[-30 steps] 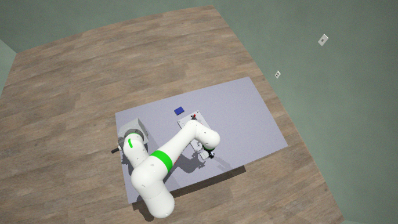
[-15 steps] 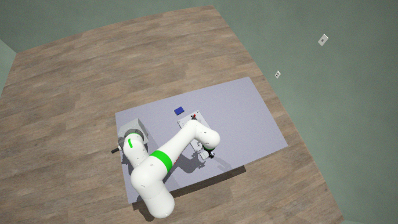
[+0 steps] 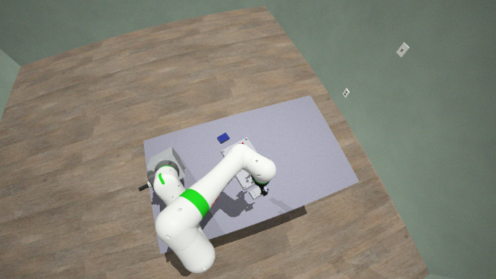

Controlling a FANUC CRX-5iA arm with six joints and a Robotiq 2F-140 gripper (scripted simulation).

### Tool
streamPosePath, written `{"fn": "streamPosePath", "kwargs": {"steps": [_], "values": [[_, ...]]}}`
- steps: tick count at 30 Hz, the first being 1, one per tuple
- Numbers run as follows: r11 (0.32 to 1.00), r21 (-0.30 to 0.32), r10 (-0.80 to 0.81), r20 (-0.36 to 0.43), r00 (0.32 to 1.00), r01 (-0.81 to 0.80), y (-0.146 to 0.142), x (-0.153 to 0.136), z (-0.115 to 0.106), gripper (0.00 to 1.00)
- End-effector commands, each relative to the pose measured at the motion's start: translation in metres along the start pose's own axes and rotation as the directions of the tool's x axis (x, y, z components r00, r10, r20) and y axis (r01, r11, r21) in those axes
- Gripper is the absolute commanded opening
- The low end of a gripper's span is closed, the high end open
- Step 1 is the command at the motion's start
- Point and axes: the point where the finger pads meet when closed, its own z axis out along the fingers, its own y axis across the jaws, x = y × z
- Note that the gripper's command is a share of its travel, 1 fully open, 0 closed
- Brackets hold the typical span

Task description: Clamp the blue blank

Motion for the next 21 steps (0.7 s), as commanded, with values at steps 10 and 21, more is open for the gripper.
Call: {"fn": "streamPosePath", "kwargs": {"steps": [10, 21], "values": [[1.000, 0.000, 0.000, 0.000, 1.000, 0.000, 0.000, 0.000, -0.022, 0.58], [1.000, 0.000, 0.000, 0.000, 1.000, 0.000, -0.031, 0.000, -0.022, 0.58]]}}
